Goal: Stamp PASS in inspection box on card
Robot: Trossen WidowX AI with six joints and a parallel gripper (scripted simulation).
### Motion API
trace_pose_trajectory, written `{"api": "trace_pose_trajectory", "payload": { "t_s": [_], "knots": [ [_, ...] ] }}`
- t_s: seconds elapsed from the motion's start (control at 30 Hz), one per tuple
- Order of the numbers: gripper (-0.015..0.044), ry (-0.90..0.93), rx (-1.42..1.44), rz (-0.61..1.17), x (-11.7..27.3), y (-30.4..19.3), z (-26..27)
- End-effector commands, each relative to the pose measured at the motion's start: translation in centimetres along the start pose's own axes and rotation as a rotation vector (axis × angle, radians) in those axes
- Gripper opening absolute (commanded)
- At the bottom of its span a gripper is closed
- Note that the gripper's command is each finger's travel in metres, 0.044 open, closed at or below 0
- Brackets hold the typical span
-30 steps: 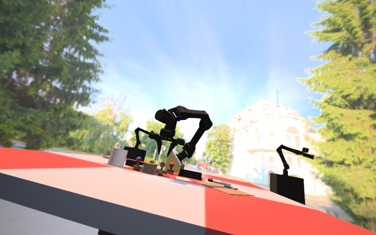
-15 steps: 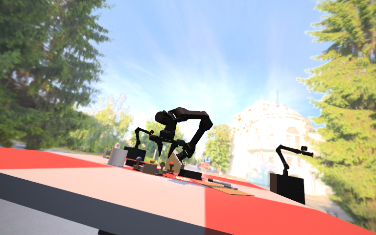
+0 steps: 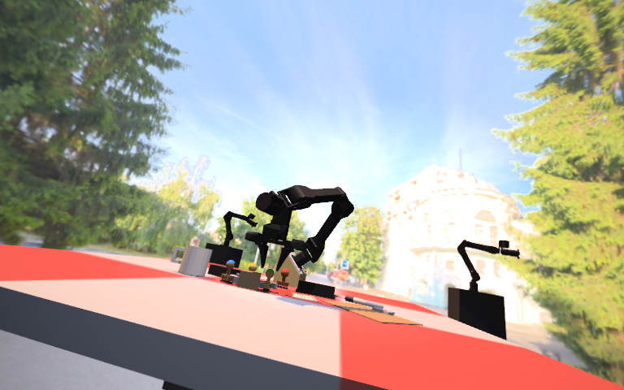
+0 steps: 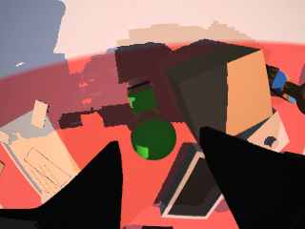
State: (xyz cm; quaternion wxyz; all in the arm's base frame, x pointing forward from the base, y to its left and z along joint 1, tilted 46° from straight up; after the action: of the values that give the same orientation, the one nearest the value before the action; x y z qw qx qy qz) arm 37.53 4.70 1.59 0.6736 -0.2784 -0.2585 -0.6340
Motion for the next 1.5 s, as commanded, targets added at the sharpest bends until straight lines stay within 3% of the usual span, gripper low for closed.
{"api": "trace_pose_trajectory", "payload": {
  "t_s": [0.0, 0.7, 1.47],
  "knots": [
    [0.0214, 0.004, -0.007, 0.004, -0.8, -0.1, 0.1],
    [0.0214, 0.008, -0.007, 0.004, -4.1, -0.3, 0.2],
    [0.0214, 0.008, -0.007, 0.004, -4.2, -0.4, 0.2]
  ]
}}
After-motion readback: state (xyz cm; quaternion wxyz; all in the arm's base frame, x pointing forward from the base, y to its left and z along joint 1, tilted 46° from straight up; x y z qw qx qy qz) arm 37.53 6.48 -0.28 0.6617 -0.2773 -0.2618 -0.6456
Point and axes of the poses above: the point midway between the two fingers, 35 mm back from their tips, its own x axis back along the fingers, its own z axis across the jaws, y = z × x, the point moved 1 cm from there along x, back along the fingers, and after that the axes turned 9 degrees about -x, right-handed, at the moved point
